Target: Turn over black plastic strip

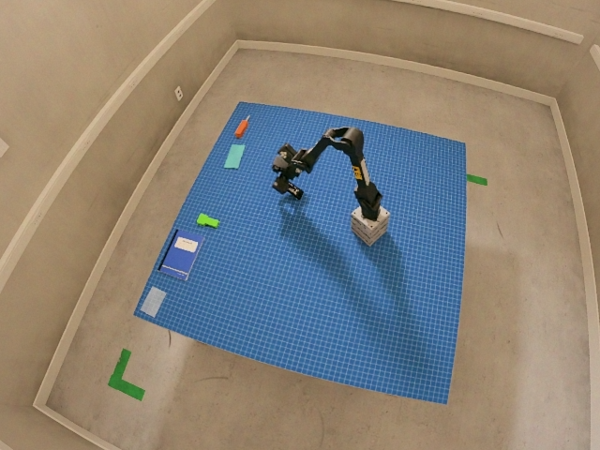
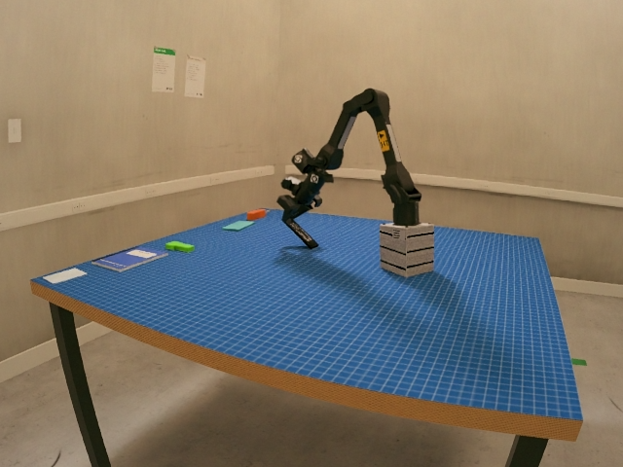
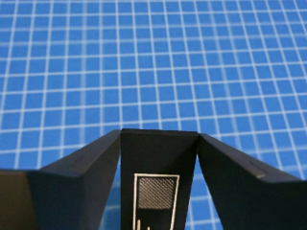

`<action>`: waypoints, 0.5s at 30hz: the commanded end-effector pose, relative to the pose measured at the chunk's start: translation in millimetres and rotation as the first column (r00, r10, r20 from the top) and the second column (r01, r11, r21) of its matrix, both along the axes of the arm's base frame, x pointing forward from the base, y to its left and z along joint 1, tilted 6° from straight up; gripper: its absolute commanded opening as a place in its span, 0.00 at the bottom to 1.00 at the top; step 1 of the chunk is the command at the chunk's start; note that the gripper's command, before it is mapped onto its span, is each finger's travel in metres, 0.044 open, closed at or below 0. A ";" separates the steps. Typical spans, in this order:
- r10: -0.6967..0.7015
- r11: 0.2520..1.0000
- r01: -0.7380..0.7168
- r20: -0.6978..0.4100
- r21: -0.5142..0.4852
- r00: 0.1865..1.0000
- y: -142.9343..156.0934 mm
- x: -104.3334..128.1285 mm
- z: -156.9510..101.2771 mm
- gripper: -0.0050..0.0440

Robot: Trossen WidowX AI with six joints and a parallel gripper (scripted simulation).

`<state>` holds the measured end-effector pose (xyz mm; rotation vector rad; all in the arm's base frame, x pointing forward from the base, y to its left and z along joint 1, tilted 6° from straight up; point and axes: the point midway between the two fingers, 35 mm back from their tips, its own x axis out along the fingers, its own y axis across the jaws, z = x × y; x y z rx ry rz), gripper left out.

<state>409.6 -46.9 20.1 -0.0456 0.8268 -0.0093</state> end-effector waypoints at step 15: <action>0.008 1.000 -0.008 0.159 -0.003 0.987 -0.7 -14.4 19.9 0.56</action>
